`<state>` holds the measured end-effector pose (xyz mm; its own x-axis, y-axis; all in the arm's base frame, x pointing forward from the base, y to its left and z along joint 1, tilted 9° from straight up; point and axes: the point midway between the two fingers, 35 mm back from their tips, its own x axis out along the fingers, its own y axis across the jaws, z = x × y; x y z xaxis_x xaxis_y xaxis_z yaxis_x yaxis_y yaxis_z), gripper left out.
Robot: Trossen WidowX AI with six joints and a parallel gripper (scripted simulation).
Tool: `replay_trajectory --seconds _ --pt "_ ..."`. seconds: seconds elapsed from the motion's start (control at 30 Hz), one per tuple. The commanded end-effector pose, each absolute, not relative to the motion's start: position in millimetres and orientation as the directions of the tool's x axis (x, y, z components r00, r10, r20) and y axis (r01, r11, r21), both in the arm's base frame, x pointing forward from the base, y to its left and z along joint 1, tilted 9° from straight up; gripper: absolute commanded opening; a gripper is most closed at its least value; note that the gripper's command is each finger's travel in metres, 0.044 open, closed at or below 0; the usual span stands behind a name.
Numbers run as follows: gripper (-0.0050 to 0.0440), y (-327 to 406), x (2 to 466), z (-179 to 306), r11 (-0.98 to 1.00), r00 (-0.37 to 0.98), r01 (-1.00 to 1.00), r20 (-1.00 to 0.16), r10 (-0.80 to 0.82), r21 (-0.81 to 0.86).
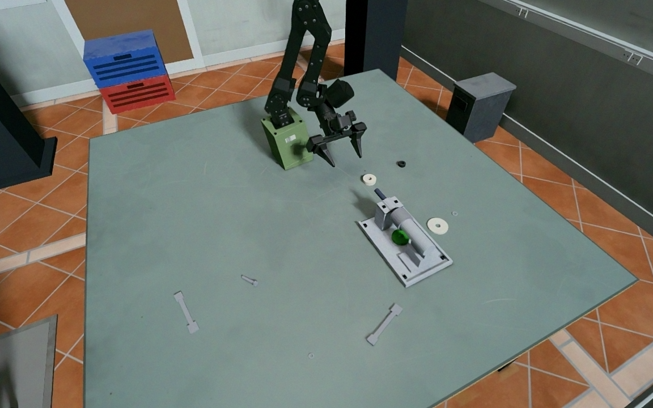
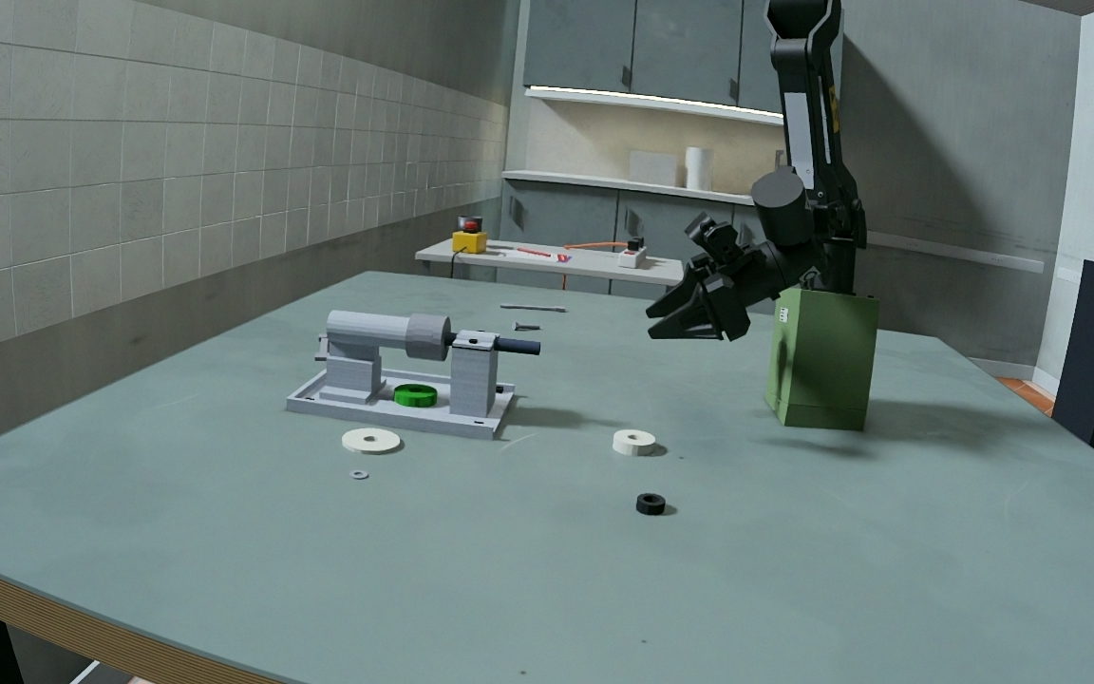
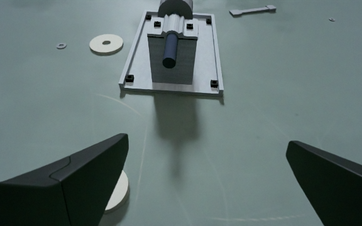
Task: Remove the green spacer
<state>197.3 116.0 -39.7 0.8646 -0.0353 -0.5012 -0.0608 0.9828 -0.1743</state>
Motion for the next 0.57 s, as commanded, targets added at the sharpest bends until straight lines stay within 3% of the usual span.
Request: replay_trajectory --seconds 0.0,0.53 --pt "0.0440 120.4 199.4 -35.0 0.987 0.873 -0.053 -0.488 -0.028 -0.150" --pt "0.0440 119.7 198.9 -36.7 0.986 0.870 -0.057 -0.493 -0.029 -0.158"
